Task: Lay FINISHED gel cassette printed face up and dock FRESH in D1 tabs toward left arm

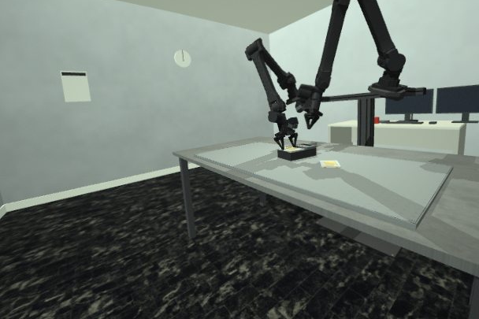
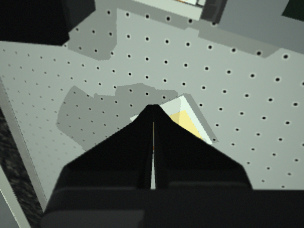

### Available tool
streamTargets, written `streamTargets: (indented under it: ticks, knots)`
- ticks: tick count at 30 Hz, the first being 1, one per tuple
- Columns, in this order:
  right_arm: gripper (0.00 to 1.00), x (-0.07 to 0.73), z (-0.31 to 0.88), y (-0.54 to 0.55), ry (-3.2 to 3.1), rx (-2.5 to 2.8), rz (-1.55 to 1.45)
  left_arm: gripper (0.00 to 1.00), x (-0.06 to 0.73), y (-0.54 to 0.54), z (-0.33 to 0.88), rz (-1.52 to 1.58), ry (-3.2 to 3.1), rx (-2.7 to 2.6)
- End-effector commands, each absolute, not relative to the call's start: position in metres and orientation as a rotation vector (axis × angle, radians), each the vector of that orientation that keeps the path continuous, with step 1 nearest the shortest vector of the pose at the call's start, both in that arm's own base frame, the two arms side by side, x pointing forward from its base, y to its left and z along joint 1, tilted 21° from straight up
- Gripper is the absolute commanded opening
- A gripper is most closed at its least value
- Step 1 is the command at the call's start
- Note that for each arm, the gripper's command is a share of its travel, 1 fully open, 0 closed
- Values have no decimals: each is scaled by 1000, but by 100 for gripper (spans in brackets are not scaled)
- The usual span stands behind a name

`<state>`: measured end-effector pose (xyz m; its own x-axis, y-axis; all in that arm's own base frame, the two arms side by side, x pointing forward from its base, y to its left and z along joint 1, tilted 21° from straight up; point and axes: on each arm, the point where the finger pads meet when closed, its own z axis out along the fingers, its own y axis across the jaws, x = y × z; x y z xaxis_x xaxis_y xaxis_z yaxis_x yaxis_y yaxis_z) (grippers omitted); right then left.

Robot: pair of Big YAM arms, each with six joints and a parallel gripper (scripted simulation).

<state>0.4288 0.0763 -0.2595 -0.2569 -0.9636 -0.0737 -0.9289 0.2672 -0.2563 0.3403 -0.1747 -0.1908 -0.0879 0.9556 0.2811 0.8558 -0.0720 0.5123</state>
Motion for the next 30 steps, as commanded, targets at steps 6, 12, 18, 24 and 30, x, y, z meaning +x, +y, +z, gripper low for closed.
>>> streamTargets:
  ticks: [6,12,18,24,30]
  knots:
    - [0,431,-257,78,2314,-1764,-239,0,320,-205,-221,909,1817,2155]
    - [0,431,-257,78,2314,-1764,-239,0,309,-216,-233,917,1772,2188]
    - [0,431,-257,78,2314,-1764,-239,0,291,-231,-252,917,1772,2188]
    - [0,431,-257,78,2314,-1764,-239,0,291,-231,-252,917,1772,2188]
    - [0,431,-257,78,2314,-1764,-239,0,291,-231,-252,917,1772,2188]
